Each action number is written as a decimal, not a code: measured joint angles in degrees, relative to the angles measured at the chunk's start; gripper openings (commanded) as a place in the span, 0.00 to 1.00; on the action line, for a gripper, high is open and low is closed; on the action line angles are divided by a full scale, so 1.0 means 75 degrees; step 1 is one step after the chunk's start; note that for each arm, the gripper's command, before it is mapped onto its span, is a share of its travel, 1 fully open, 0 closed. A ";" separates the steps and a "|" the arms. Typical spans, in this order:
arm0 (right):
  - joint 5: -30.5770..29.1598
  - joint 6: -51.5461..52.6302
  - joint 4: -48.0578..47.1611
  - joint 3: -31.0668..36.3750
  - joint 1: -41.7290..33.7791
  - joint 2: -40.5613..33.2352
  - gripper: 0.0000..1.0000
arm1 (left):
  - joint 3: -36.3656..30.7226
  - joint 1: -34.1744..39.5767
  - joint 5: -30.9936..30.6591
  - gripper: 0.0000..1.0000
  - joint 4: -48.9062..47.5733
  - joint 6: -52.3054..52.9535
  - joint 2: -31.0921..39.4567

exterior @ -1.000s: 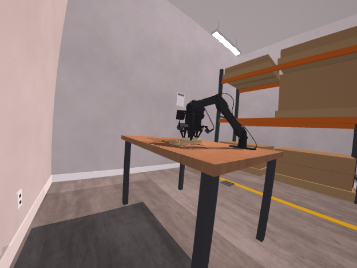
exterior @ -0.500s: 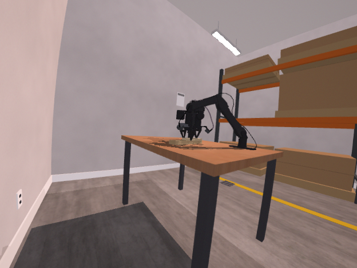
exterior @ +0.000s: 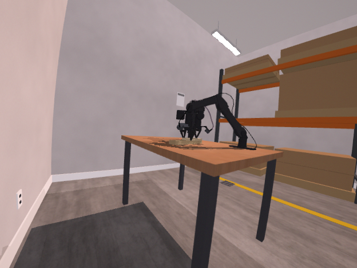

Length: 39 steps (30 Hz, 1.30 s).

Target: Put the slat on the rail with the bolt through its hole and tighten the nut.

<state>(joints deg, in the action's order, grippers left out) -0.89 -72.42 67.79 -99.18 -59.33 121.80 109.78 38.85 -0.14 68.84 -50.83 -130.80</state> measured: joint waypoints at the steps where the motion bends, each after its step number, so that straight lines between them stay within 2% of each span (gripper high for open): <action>1: 0.0000 0.0000 0.0000 0.0000 0.0000 0.0000 0.34 | 0.0000 0.0000 0.0000 0.72 0.0000 0.0000 0.0000; 5: 0.0000 -0.0006 0.0000 0.0000 0.0000 0.0000 0.34 | 0.0000 0.0000 0.0000 0.72 0.0000 0.0000 0.0000; 23: -0.0017 -0.0006 -0.0020 0.0000 0.0000 -0.0003 0.11 | 0.0000 0.0000 0.0000 0.72 0.0000 0.0000 0.0000; 39: -0.0023 -0.0006 -0.0023 0.0000 0.0000 0.0000 0.11 | 0.0000 0.0000 0.0000 0.72 0.0000 0.0000 0.0000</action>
<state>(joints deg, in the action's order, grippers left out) -1.06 -72.47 67.61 -99.18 -59.33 121.80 109.78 38.85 -0.14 68.84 -50.83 -130.80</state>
